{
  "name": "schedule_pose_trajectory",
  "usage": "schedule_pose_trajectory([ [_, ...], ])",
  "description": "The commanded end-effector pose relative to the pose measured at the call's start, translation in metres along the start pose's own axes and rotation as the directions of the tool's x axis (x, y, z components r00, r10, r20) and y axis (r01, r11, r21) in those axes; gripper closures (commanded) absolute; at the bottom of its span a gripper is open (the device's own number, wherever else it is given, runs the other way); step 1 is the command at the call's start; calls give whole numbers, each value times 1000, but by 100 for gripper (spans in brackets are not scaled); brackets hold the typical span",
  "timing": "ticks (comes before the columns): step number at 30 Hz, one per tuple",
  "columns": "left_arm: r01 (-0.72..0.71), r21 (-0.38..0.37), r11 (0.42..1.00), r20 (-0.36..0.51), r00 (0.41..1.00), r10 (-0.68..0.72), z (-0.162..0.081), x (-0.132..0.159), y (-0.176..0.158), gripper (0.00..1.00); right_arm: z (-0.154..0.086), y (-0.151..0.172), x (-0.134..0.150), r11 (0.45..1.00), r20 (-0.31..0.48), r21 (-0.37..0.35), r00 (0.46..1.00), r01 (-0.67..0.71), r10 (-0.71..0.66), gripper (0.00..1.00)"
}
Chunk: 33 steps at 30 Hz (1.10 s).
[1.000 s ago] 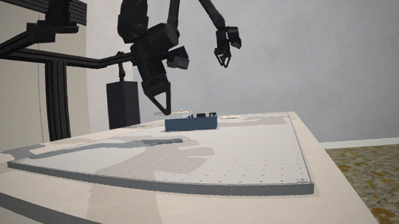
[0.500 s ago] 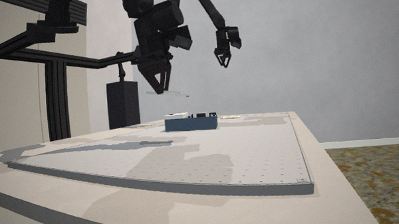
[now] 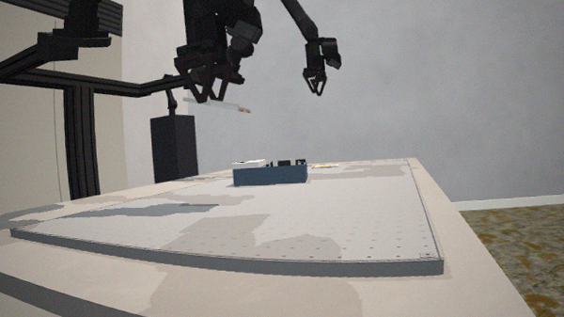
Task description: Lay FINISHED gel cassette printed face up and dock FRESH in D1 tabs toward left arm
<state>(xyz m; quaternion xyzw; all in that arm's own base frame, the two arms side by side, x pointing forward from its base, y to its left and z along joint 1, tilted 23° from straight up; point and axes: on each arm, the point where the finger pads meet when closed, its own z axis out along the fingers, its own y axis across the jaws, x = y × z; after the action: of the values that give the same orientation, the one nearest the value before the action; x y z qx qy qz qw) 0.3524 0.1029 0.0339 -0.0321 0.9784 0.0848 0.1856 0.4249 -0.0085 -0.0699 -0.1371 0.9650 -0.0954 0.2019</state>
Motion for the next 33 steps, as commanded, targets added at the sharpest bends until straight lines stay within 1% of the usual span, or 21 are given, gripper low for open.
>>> schedule_pose_trajectory([
  [1, -19, 1, 1000, 3, 1000, 19, -3, -4, -4, 0, -21, -12, 4, 998, -21, 9, 998, -65, 66, 100],
  [3, -19, 1, 1000, 3, 1000, 19, -3, -4, -4, 0, -29, -17, 7, 998, -21, 9, 998, -65, 66, 100],
  [5, -19, 1, 1000, 3, 1000, 19, -3, -4, -4, 0, -38, -20, 11, 994, -52, 18, 993, -106, 107, 100],
  [7, -19, 1, 1000, 3, 1000, 19, -3, -4, -4, 0, -46, -24, 15, 994, -52, 18, 993, -106, 107, 100],
  [9, -19, 1, 1000, 3, 1000, 19, -3, -4, -4, 0, -54, -28, 19, 989, -81, 30, 986, -146, 148, 100],
  [11, -19, 1, 1000, 3, 1000, 19, -3, -4, -4, 0, -54, -28, 19, 989, -81, 30, 986, -146, 148, 100],
  [12, -19, 1, 1000, 3, 1000, 19, -3, -4, -4, 0, -59, -29, 22, 989, -81, 30, 986, -146, 148, 100],
  [14, -19, 1, 1000, 3, 1000, 19, -3, -4, -4, 0, -67, -32, 26, 982, -110, 42, 976, -185, 188, 100],
  [19, -19, 1, 1000, 3, 1000, 19, -3, -4, -4, 0, -87, -40, 38, 982, -110, 42, 976, -185, 188, 100],
  [20, -51, -6, 999, 2, 999, 51, -2, -6, -8, 100, -92, -41, 41, 982, -110, 42, 976, -185, 188, 100],
  [23, -149, -25, 989, -4, 989, 149, 3, -11, -22, 100, -104, -46, 48, 982, -110, 42, 976, -185, 188, 100],
  [26, -216, -39, 976, -8, 976, 216, 8, -16, -35, 100, -106, -46, 49, 982, -110, 42, 976, -185, 188, 100],
  [28, -216, -39, 976, -8, 976, 216, 8, -16, -35, 100, -106, -46, 49, 982, -110, 42, 976, -185, 188, 100],
  [30, -275, -50, 960, -10, 961, 275, 11, -19, -44, 100, -106, -46, 49, 982, -110, 42, 976, -185, 188, 100],
  [33, -275, -50, 960, -10, 961, 275, 17, -24, -57, 100, -106, -46, 49, 982, -110, 42, 976, -185, 188, 100],
])
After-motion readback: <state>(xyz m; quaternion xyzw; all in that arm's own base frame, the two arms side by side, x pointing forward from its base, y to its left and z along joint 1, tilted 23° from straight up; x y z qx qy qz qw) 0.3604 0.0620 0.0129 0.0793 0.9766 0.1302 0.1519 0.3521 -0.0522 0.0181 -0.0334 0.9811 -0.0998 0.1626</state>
